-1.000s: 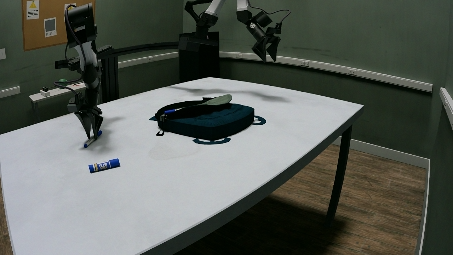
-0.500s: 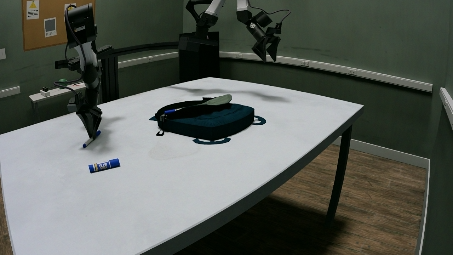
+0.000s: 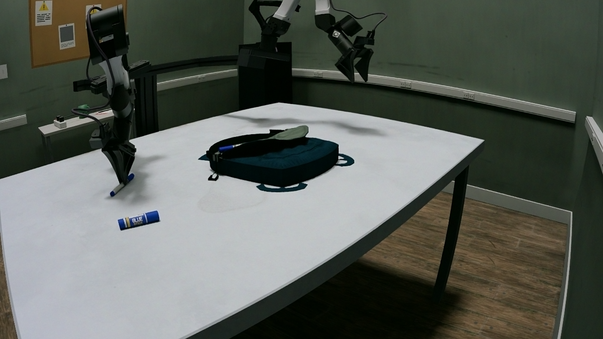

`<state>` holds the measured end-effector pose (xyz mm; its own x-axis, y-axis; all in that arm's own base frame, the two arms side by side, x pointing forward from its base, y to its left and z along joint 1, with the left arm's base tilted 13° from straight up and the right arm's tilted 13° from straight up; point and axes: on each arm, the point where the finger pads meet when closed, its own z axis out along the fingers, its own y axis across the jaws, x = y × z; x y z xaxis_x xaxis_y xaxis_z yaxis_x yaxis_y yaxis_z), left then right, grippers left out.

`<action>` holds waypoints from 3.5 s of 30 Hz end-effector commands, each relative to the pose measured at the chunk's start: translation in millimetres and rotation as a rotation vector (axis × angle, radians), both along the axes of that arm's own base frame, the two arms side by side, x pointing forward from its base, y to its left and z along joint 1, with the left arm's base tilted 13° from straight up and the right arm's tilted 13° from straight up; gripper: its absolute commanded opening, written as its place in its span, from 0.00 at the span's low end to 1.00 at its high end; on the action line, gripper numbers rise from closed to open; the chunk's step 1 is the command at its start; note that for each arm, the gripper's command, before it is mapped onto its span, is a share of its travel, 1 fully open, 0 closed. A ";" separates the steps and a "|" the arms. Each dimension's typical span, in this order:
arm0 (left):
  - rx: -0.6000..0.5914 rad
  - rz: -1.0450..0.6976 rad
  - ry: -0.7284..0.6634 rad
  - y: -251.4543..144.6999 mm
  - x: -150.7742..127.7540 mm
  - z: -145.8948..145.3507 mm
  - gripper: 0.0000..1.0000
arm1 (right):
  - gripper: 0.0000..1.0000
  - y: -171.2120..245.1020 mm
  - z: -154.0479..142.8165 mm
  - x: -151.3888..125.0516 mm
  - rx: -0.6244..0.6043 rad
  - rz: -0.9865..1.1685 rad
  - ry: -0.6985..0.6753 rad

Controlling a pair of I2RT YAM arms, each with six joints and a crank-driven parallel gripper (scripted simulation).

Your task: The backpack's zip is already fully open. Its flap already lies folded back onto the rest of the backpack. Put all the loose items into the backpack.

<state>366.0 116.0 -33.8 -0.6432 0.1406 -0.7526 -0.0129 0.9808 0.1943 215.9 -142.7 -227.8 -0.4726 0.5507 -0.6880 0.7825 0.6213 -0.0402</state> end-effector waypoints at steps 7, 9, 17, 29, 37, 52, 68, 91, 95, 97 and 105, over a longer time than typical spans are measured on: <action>0.002 -0.005 -0.014 -1.1 3.5 4.2 0.90 | 0.06 5.2 19.7 -3.7 -0.005 0.002 0.000; 0.002 -0.005 -0.014 -1.1 3.5 4.2 0.90 | 0.06 7.3 29.3 -5.1 -0.005 0.002 0.000; 0.002 -0.005 -0.014 -1.1 3.5 4.2 0.90 | 0.06 15.7 67.5 -10.3 -0.006 0.002 -0.001; 0.002 -0.005 -0.014 -1.1 3.5 4.2 0.90 | 0.06 25.9 114.7 -16.2 -0.006 0.002 -0.002; 0.002 -0.005 -0.014 -1.1 3.5 4.2 0.90 | 0.06 43.8 108.4 -25.1 -0.008 0.080 0.046; 0.002 -0.005 -0.014 -1.1 3.5 4.2 0.90 | 0.06 151.9 87.6 -6.7 -0.092 0.675 0.163; 0.002 -0.005 -0.014 -1.1 3.5 4.2 0.90 | 0.06 259.1 65.3 5.8 -0.143 1.229 0.276; 0.002 -0.005 -0.014 -1.1 3.5 4.2 0.90 | 0.06 401.0 35.9 21.0 -0.224 1.970 0.431; 0.002 -0.005 -0.014 -1.1 3.5 4.2 0.90 | 0.06 428.7 30.0 23.7 -0.240 2.111 0.460; 0.002 -0.005 -0.014 -1.1 3.5 4.2 0.90 | 0.06 429.4 29.8 23.6 -0.240 2.111 0.460; 0.002 -0.005 -0.014 -1.1 3.5 4.2 0.90 | 0.06 421.2 16.7 30.2 -0.234 2.092 0.462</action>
<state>366.0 116.0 -33.8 -0.6432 0.1406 -0.7526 -0.0129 0.9808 0.1943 245.8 279.6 -206.6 -0.2389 -0.9051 -0.3517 -0.9341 0.3132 -0.1714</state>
